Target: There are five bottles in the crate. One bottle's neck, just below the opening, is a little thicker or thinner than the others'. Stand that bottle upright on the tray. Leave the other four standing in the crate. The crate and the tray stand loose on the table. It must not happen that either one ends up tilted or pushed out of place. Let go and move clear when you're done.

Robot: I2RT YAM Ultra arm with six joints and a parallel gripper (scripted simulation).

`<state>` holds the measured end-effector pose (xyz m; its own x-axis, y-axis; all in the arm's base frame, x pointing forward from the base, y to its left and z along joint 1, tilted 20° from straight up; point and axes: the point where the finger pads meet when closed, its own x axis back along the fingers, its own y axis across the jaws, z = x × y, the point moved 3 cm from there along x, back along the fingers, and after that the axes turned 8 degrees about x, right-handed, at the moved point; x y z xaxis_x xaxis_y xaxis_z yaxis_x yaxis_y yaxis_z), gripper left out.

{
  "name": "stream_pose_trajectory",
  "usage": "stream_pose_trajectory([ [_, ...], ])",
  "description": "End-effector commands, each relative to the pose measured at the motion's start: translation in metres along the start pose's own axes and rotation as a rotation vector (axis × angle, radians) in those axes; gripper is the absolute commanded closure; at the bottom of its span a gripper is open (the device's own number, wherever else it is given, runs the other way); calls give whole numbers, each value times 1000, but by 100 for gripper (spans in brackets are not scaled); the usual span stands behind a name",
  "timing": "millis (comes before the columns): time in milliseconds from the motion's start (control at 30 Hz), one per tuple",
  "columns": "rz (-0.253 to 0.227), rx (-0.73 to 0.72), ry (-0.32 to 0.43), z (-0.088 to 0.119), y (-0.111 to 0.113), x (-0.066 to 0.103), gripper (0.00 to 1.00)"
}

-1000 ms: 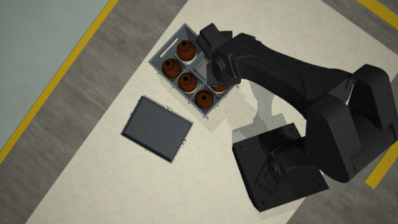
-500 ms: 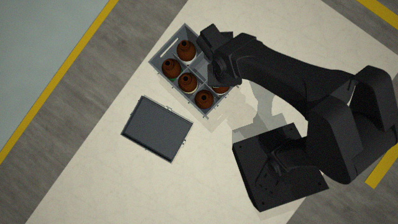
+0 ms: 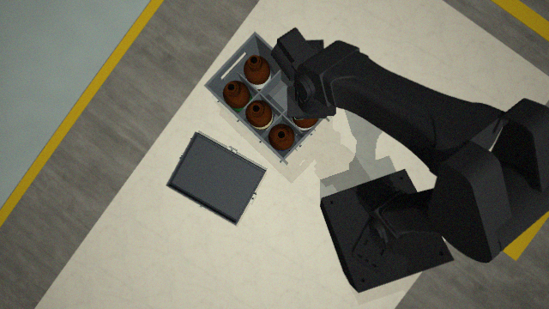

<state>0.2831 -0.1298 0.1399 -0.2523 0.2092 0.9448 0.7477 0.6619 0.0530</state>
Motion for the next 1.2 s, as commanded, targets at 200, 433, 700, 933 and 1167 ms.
stream_pose_trajectory([
  [200,-21,-3,-57,-10,2,32,100],
  [433,-21,-3,-57,-10,2,36,100],
  [700,-21,-3,-57,-10,2,37,100],
  [933,-21,-3,-57,-10,2,37,100],
  [1167,-21,-3,-57,-10,2,37,100],
])
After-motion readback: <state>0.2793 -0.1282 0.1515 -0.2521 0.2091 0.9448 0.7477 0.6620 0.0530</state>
